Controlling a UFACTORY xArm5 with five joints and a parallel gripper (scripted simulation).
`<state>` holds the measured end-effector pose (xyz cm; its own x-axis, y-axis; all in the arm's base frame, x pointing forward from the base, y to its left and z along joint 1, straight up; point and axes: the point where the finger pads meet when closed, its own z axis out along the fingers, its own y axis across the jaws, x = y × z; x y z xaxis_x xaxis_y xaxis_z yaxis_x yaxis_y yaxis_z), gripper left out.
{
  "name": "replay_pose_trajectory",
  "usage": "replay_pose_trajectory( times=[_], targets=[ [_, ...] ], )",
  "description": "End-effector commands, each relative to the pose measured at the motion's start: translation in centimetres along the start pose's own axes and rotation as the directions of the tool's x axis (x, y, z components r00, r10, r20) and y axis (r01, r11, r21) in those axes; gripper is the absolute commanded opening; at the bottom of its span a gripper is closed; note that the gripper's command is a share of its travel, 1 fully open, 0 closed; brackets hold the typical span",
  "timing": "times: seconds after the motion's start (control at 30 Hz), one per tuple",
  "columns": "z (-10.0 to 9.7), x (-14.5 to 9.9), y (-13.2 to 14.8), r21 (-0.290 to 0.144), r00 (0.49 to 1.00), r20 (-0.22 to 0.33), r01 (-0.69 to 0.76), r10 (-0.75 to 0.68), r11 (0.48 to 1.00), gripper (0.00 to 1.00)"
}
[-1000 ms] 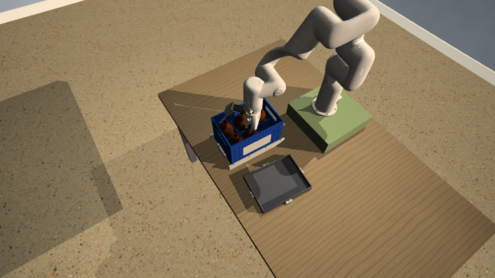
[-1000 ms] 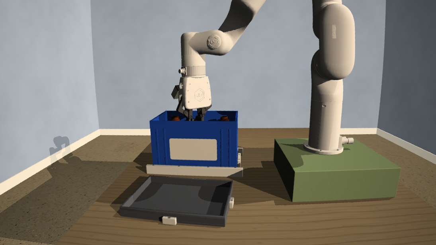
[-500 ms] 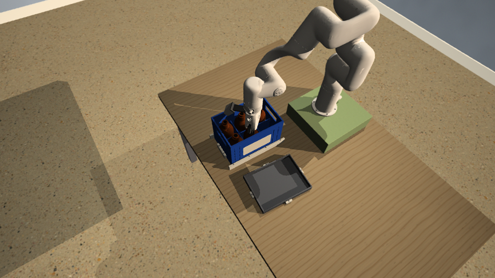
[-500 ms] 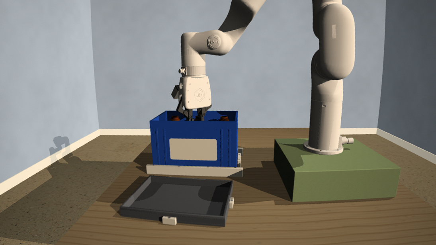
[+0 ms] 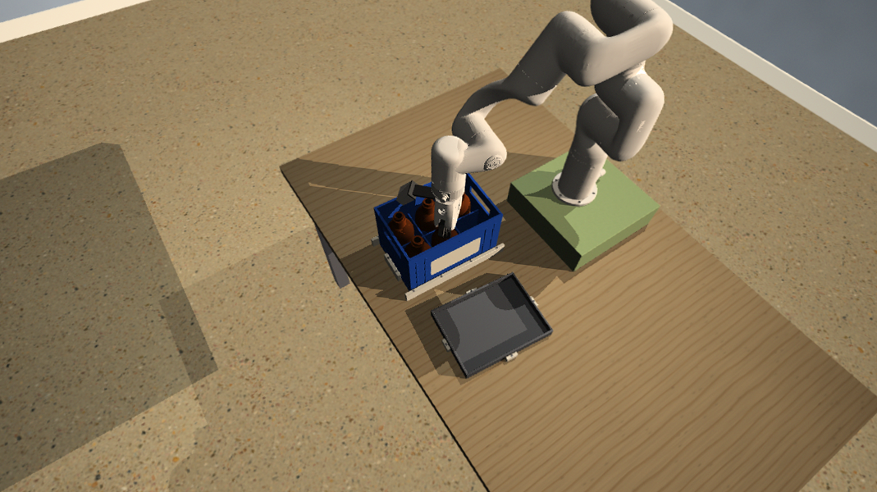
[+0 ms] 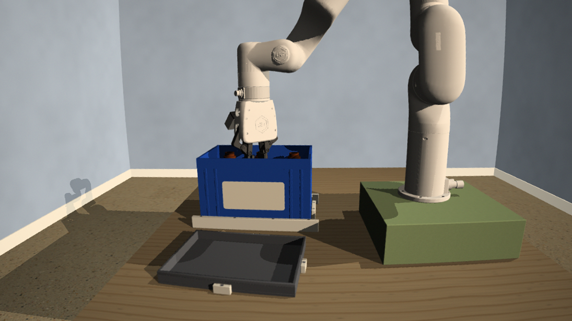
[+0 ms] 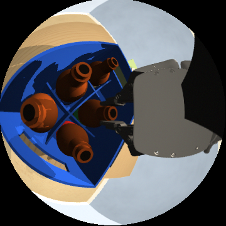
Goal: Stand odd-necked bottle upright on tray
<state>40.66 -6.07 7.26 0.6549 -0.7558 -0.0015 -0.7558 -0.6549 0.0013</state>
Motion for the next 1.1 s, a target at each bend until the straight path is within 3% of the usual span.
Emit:
replay_pose_trajectory(
  times=[0.0,0.23,0.27,1.07],
  targets=[
    [-0.12,0.10,-0.08,0.002,1.000,-0.003,0.000,0.000,1.000,0.00],
    [-0.12,0.10,-0.08,0.002,1.000,-0.003,0.000,0.000,1.000,0.00],
    [-0.12,0.10,-0.08,0.002,1.000,-0.003,0.000,0.000,1.000,0.65],
    [-0.12,0.10,-0.08,0.002,1.000,-0.003,0.000,0.000,1.000,0.65]
  ],
)
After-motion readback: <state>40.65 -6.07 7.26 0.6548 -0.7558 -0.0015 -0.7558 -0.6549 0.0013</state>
